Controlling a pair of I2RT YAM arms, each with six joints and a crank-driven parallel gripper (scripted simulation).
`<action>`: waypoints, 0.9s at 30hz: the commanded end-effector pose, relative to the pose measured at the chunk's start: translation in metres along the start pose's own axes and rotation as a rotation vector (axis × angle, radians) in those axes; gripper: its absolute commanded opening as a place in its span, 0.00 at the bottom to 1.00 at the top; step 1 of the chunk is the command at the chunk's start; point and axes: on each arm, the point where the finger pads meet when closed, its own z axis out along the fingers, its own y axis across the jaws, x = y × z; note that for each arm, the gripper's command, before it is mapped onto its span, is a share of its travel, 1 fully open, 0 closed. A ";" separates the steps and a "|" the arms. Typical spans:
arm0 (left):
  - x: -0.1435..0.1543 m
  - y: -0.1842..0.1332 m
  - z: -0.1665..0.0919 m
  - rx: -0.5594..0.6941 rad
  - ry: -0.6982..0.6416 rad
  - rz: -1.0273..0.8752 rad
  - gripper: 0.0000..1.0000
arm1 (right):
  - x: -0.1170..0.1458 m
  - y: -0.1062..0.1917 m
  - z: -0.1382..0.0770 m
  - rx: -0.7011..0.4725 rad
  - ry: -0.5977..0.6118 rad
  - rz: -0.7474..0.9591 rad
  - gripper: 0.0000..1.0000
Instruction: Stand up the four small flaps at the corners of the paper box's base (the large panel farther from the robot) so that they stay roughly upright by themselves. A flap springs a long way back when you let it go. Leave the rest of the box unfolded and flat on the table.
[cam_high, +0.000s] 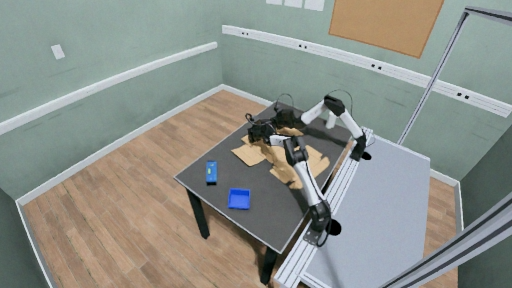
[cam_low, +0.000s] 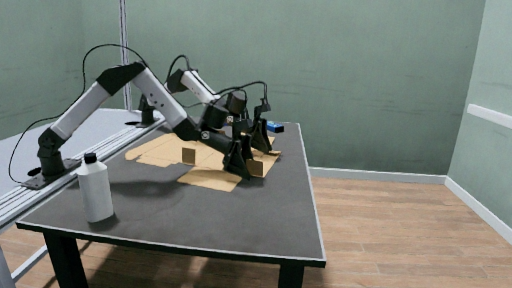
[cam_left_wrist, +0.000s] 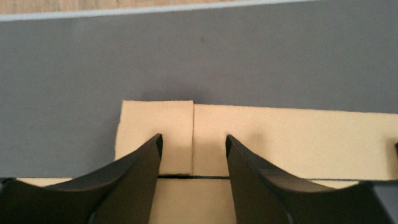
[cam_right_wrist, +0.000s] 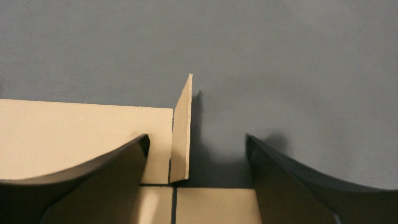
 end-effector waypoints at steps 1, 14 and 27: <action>0.001 0.002 0.007 -0.004 0.000 -0.008 0.51 | 0.015 0.008 0.002 -0.004 0.026 -0.031 0.81; -0.006 0.000 0.005 -0.001 -0.008 -0.010 0.51 | 0.015 0.008 0.002 -0.004 0.026 -0.031 0.81; -0.056 0.014 -0.017 0.006 -0.032 -0.007 0.51 | 0.015 0.008 0.002 -0.004 0.026 -0.031 0.81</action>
